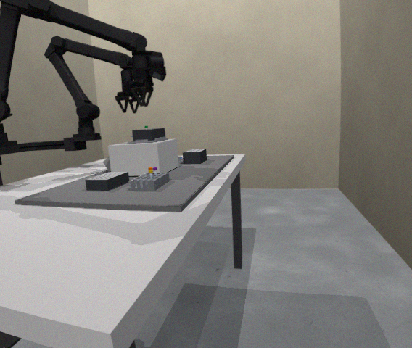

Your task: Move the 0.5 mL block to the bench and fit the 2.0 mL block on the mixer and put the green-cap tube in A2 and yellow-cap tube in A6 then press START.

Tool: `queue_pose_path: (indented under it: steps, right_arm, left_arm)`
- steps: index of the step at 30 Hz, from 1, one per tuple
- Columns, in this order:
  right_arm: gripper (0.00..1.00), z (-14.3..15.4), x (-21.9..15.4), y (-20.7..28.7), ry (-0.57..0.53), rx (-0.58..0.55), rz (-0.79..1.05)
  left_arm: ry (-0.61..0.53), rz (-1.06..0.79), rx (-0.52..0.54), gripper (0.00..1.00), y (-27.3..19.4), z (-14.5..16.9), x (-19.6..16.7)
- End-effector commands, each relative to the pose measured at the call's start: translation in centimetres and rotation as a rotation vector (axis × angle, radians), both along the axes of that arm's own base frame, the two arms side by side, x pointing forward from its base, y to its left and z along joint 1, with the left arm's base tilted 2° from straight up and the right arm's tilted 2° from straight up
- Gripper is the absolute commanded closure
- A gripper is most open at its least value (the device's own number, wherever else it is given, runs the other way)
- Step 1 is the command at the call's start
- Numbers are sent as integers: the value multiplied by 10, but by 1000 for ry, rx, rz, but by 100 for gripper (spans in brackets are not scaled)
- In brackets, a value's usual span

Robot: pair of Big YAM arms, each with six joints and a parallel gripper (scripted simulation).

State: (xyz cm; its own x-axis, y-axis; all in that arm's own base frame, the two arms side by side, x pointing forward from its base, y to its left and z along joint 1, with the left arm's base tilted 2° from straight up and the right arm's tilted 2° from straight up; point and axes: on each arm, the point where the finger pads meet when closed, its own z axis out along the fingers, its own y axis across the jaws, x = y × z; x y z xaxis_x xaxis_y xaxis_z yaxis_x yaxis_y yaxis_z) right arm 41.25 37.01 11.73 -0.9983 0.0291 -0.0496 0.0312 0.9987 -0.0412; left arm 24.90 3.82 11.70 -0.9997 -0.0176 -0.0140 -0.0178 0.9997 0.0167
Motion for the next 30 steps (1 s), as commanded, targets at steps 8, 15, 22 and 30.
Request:
queue_pose_path:
  steps: [8, 15, 22, 30]
  right_arm:
    - [64, -11, 34, -52, 13, -17, 34]
    - [64, -2, 39, -72, 9, 3, 73]
    - [64, 9, 57, -111, -4, -4, 45]
    - [64, -4, 68, -142, 36, -15, 74]
  left_arm:
    - [-76, 3, 6, 0, 2, 26, 28]
    - [-82, 3, 7, 0, 2, 29, 30]
    - [-65, 3, 5, 0, 2, 22, 24]
    - [-34, 3, 1, 0, 0, 10, 13]
